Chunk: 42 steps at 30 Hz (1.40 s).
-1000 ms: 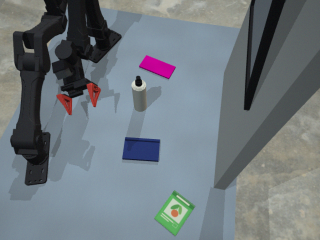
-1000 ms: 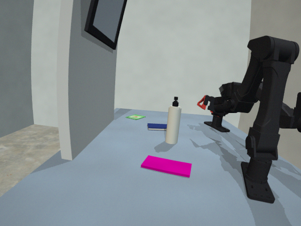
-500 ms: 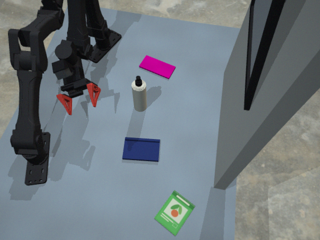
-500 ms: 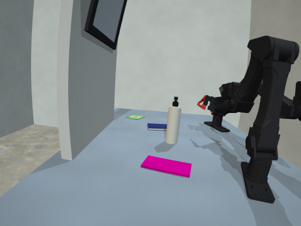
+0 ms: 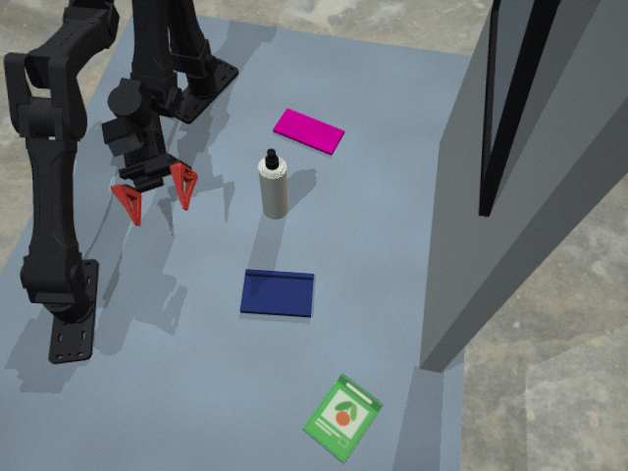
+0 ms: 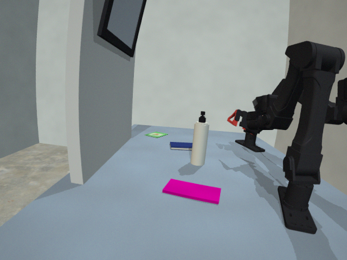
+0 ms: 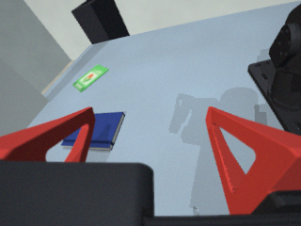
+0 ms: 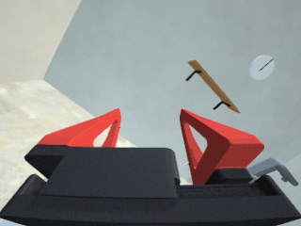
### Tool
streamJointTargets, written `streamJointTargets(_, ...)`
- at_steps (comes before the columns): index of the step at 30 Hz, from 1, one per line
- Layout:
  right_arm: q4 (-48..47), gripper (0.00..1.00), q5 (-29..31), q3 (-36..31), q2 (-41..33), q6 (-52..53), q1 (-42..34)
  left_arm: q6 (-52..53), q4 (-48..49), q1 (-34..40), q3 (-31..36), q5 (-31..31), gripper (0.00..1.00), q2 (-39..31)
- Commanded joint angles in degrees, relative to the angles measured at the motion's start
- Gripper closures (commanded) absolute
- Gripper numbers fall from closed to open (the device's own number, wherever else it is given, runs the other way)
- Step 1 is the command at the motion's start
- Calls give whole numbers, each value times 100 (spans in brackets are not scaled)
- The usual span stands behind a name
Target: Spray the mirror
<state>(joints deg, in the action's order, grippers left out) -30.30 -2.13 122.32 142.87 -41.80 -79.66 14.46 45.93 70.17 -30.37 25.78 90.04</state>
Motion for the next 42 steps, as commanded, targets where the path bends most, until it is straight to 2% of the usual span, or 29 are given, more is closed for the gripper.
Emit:
streamJointTargets(1,-18,24,3,-125,-309,19,0,-18,-1,0,-51,8,0,-50)
streamJointTargets(16,103,24,5,-387,-877,20,0,-18,-1,0,-51,8,0,-50)
streamJointTargets(20,-114,24,2,-370,-989,25,-1,-18,-1,0,-51,8,0,-50)
streamJointTargets(33,132,24,7,-847,-1955,20,-1,-18,-1,0,-51,8,0,-50)
streamJointTargets(42,-109,24,7,-1119,-2546,22,0,-18,-1,0,-51,8,0,-50)
